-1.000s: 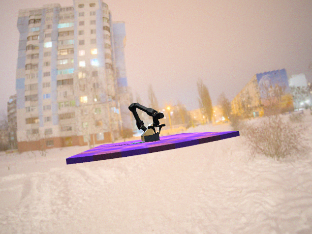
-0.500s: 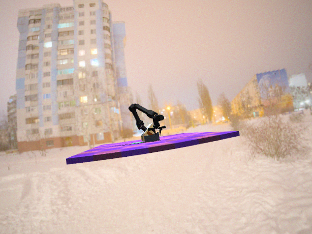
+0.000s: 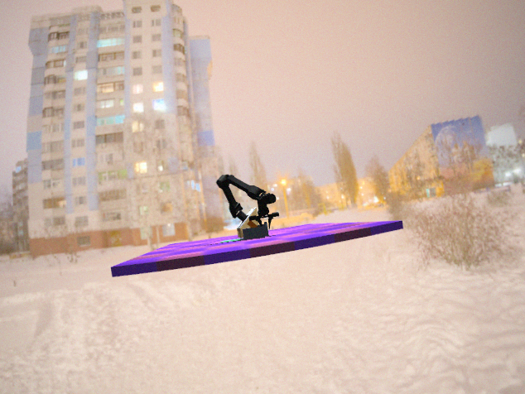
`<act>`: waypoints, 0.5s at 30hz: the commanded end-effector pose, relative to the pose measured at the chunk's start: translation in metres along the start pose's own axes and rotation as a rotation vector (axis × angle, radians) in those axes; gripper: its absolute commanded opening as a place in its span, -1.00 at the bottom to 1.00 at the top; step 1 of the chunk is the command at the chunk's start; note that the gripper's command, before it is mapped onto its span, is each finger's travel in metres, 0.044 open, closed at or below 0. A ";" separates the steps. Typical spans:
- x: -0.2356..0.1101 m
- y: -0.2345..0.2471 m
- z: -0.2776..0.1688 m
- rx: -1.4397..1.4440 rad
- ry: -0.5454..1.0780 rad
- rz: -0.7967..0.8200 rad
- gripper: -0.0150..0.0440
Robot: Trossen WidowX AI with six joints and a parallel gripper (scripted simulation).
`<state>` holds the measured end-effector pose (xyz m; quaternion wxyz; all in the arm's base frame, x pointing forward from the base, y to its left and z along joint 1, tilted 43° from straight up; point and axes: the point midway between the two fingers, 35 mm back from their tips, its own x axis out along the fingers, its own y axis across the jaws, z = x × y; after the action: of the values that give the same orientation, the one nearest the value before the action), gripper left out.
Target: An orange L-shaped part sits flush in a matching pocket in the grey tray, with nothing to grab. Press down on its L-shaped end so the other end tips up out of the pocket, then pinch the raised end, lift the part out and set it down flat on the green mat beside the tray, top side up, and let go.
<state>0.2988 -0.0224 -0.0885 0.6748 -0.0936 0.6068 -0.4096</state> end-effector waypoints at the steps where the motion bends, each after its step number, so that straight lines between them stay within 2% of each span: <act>1: 0.002 -0.001 -0.001 -0.009 0.001 -0.010 0.12; 15: -0.012 0.010 -0.001 -0.008 0.001 -0.008 0.12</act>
<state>0.3005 -0.0155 -0.0860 0.6736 -0.0984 0.6071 -0.4099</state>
